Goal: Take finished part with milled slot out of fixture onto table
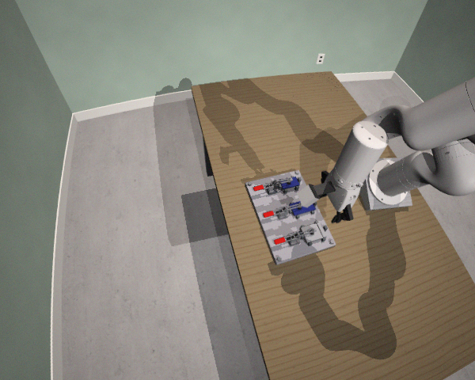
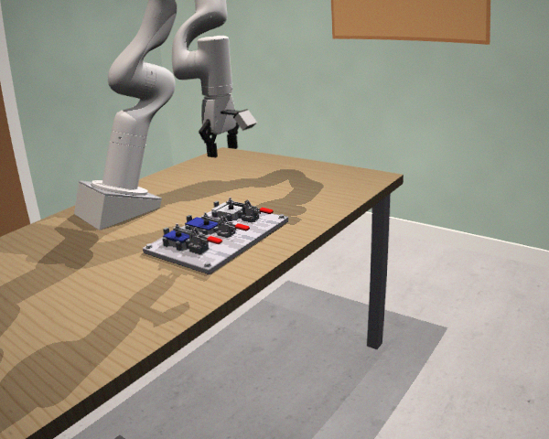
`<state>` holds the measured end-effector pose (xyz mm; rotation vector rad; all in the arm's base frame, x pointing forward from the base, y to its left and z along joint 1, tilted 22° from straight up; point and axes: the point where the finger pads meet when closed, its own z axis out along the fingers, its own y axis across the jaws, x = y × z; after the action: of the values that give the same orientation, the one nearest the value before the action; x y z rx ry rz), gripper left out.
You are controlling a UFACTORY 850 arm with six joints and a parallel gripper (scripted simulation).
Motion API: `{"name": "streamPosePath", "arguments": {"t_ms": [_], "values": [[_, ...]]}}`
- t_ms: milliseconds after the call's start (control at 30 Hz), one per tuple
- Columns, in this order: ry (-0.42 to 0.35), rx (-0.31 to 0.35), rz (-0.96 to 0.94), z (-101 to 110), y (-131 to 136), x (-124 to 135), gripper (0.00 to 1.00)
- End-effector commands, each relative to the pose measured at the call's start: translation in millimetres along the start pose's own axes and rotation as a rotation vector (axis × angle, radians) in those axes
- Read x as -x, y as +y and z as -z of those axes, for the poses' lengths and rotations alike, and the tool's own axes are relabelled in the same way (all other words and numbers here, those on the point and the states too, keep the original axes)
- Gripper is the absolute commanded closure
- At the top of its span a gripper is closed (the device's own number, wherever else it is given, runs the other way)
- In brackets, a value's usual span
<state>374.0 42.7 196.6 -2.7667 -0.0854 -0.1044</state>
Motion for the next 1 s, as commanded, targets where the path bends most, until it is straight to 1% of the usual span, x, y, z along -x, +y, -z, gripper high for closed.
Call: {"name": "streamPosePath", "arguments": {"t_ms": [0, 333, 367, 967], "values": [[-0.001, 0.003, -0.013, 0.3, 1.1, -0.4, 0.0], [-0.001, 0.003, -0.013, 0.3, 1.1, -0.4, 0.0], [-0.001, 0.003, -0.013, 0.3, 1.1, -0.4, 1.0], [-0.001, 0.003, -0.013, 0.3, 1.1, -0.4, 1.0]]}}
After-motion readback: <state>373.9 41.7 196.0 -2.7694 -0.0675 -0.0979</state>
